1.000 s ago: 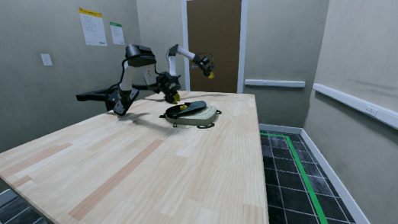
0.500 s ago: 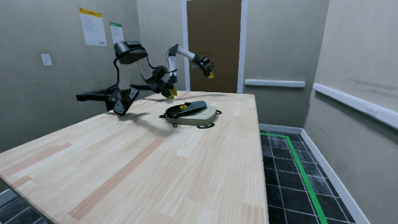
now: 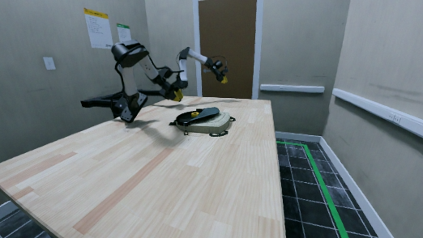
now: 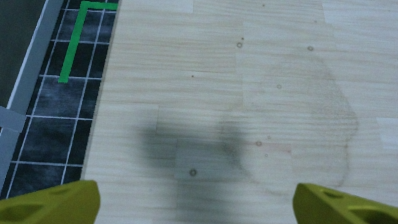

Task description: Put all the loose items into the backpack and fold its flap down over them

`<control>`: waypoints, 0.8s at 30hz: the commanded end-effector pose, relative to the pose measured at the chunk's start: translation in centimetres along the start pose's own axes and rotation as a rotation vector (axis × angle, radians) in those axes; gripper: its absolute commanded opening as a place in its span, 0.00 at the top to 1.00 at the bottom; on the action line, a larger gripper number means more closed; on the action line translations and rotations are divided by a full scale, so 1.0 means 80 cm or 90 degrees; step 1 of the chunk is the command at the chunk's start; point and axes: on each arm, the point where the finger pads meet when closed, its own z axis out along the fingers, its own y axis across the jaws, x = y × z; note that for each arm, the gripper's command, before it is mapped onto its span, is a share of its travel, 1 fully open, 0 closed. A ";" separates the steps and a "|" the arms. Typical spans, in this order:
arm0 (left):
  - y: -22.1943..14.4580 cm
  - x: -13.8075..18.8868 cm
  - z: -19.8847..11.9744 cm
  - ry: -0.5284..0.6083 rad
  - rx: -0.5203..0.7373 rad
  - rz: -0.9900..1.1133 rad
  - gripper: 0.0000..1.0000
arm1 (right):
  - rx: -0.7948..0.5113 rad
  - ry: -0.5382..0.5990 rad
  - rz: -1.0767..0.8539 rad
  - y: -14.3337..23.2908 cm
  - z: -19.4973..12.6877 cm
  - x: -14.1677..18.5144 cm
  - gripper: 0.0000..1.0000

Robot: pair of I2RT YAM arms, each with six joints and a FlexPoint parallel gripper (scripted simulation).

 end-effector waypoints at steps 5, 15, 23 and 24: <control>0.003 -0.006 -0.004 -0.009 -0.005 0.003 0.10 | 0.016 0.038 0.023 -0.023 -0.003 -0.002 0.10; 0.003 -0.006 -0.004 -0.009 -0.005 0.003 0.10 | 0.012 0.039 -0.011 -0.099 -0.014 0.022 0.10; 0.003 -0.006 -0.004 -0.009 -0.005 0.003 0.10 | 0.009 0.033 -0.014 -0.154 -0.022 0.028 0.10; 0.003 -0.006 -0.004 -0.009 -0.005 0.003 0.10 | 0.008 0.032 -0.014 -0.162 -0.024 0.028 0.10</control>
